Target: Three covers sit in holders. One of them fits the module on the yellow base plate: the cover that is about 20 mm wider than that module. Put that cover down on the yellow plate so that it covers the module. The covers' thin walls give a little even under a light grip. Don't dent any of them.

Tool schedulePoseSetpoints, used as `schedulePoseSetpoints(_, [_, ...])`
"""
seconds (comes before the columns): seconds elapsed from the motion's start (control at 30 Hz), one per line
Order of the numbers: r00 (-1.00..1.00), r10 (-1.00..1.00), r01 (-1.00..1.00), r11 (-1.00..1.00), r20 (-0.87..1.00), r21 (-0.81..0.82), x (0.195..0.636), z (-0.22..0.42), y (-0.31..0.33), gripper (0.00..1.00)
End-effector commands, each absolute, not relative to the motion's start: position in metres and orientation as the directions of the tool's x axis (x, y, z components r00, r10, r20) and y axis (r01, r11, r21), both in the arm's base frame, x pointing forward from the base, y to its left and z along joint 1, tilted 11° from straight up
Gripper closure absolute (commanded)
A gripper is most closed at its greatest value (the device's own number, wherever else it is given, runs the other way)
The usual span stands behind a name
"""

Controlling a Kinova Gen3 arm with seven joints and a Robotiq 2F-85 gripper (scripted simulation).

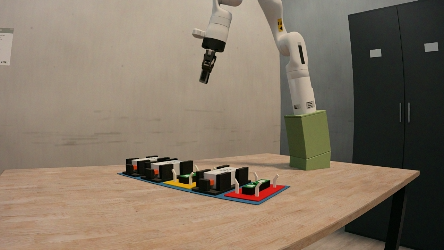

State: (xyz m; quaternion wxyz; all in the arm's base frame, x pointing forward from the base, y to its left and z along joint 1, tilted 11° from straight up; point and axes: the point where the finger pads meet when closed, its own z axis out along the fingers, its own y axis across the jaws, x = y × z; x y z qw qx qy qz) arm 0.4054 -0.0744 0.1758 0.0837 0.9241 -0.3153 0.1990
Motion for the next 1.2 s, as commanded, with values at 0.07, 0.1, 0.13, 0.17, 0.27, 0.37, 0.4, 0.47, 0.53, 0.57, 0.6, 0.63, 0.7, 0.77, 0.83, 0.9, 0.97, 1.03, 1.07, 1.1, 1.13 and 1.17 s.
schedulePoseSetpoints(0.07, [0.792,-0.463,-0.524,-0.85,0.398,0.053,0.414,0.158,-0.062,0.0])
schedulePoseSetpoints(0.1, [0.804,-0.447,-0.506,-0.861,0.393,0.057,0.416,0.155,-0.06,0.0])
schedulePoseSetpoints(0.13, [0.815,-0.43,-0.489,-0.87,0.388,0.061,0.417,0.152,-0.058,0.0])
schedulePoseSetpoints(0.17, [0.815,-0.43,-0.489,-0.87,0.388,0.061,0.417,0.152,-0.058,0.0])
schedulePoseSetpoints(0.27, [0.815,-0.43,-0.489,-0.87,0.388,0.061,0.417,0.152,-0.058,0.0])
schedulePoseSetpoints(0.37, [0.815,-0.43,-0.489,-0.87,0.388,0.061,0.417,0.152,-0.058,0.0])
schedulePoseSetpoints(0.4, [0.825,-0.414,-0.472,-0.879,0.384,0.064,0.417,0.153,-0.058,0.0])
schedulePoseSetpoints(0.47, [0.846,-0.38,-0.435,-0.897,0.374,0.072,0.416,0.154,-0.059,0.0])
schedulePoseSetpoints(0.53, [0.865,-0.345,-0.398,-0.914,0.364,0.079,0.416,0.155,-0.06,0.0])
schedulePoseSetpoints(0.57, [0.874,-0.328,-0.379,-0.922,0.359,0.082,0.416,0.155,-0.06,0.0])
schedulePoseSetpoints(0.6, [0.883,-0.31,-0.36,-0.929,0.353,0.086,0.415,0.156,-0.06,0.0])
schedulePoseSetpoints(0.63, [0.891,-0.292,-0.341,-0.936,0.348,0.089,0.415,0.156,-0.061,0.0])
schedulePoseSetpoints(0.7, [0.906,-0.255,-0.303,-0.948,0.337,0.095,0.415,0.157,-0.062,0.0])
schedulePoseSetpoints(0.77, [0.906,-0.255,-0.303,-0.948,0.337,0.095,0.415,0.157,-0.062,0.0])
schedulePoseSetpoints(0.83, [0.906,-0.255,-0.303,-0.948,0.337,0.095,0.415,0.157,-0.062,0.0])
schedulePoseSetpoints(0.9, [0.906,-0.255,-0.303,-0.948,0.337,0.095,0.415,0.157,-0.062,0.0])
schedulePoseSetpoints(0.97, [0.911,-0.239,-0.286,-0.953,0.337,0.099,0.415,0.158,-0.062,0.0])
schedulePoseSetpoints(1.03, [0.924,-0.201,-0.247,-0.963,0.326,0.104,0.414,0.158,-0.062,0.0])
schedulePoseSetpoints(1.07, [0.93,-0.183,-0.227,-0.968,0.32,0.107,0.414,0.158,-0.062,0.0])
schedulePoseSetpoints(1.1, [0.935,-0.164,-0.207,-0.972,0.314,0.109,0.414,0.159,-0.062,0.0])
schedulePoseSetpoints(1.13, [0.94,-0.145,-0.187,-0.976,0.308,0.111,0.414,0.159,-0.063,0.0])
schedulePoseSetpoints(1.17, [0.945,-0.126,-0.167,-0.98,0.302,0.113,0.414,0.159,-0.063,0.0])
